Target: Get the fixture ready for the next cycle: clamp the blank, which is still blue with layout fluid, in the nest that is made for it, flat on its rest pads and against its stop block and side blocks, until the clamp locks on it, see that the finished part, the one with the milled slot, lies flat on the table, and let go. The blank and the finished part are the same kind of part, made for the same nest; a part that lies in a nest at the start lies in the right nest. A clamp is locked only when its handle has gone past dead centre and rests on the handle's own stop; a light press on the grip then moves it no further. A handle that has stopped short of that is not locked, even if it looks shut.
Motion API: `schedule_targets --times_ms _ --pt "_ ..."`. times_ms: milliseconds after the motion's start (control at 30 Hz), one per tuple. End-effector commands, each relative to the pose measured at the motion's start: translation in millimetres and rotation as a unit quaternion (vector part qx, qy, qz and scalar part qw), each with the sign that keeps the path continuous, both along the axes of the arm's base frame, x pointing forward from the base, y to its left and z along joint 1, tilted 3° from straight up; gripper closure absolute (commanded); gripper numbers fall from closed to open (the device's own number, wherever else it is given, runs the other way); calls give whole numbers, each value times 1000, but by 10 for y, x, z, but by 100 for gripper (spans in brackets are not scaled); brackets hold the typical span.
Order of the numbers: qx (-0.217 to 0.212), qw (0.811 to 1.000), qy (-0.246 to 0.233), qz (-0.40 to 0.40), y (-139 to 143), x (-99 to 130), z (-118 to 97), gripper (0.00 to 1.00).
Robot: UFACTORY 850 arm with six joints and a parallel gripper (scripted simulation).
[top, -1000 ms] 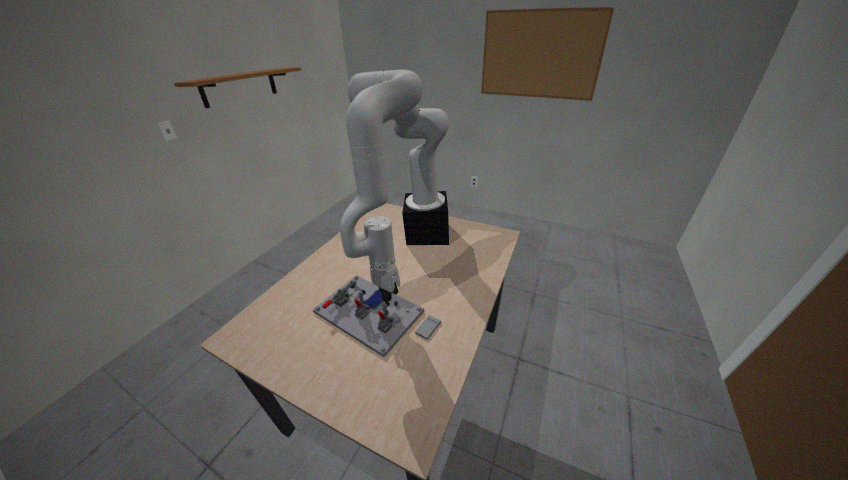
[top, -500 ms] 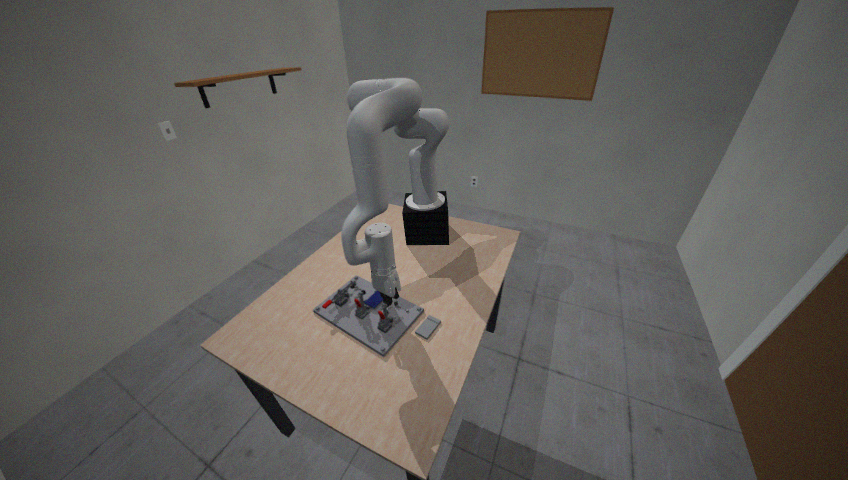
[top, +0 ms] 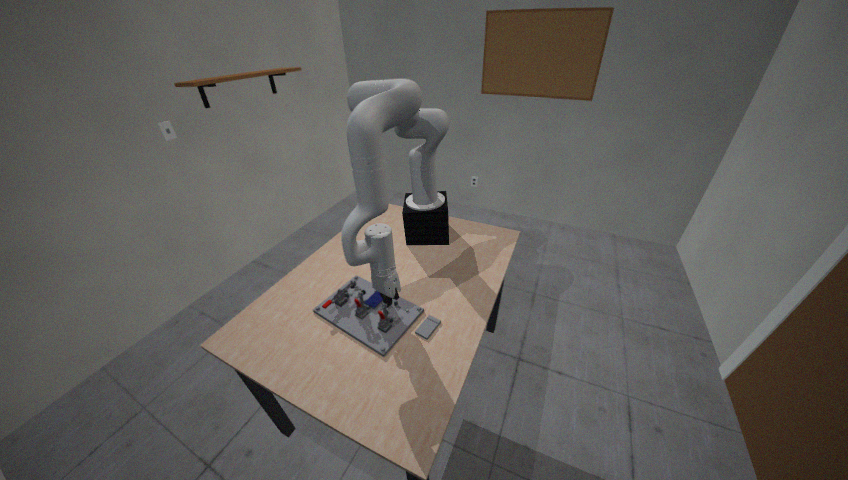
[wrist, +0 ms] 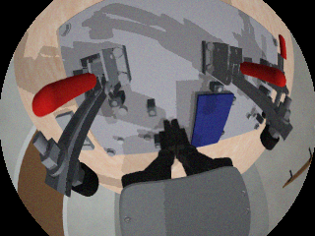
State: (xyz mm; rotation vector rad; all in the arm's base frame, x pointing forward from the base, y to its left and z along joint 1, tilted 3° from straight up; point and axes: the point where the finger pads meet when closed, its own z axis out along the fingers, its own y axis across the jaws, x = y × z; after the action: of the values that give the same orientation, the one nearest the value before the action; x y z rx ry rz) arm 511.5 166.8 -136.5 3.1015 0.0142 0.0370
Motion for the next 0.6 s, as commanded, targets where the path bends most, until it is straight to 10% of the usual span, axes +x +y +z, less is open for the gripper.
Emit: schedule_targets --times_ms 0,567 --pt "0 1000 -1 0 4 13 -10 100" --pt "0 1000 -1 0 -16 15 -15 100"
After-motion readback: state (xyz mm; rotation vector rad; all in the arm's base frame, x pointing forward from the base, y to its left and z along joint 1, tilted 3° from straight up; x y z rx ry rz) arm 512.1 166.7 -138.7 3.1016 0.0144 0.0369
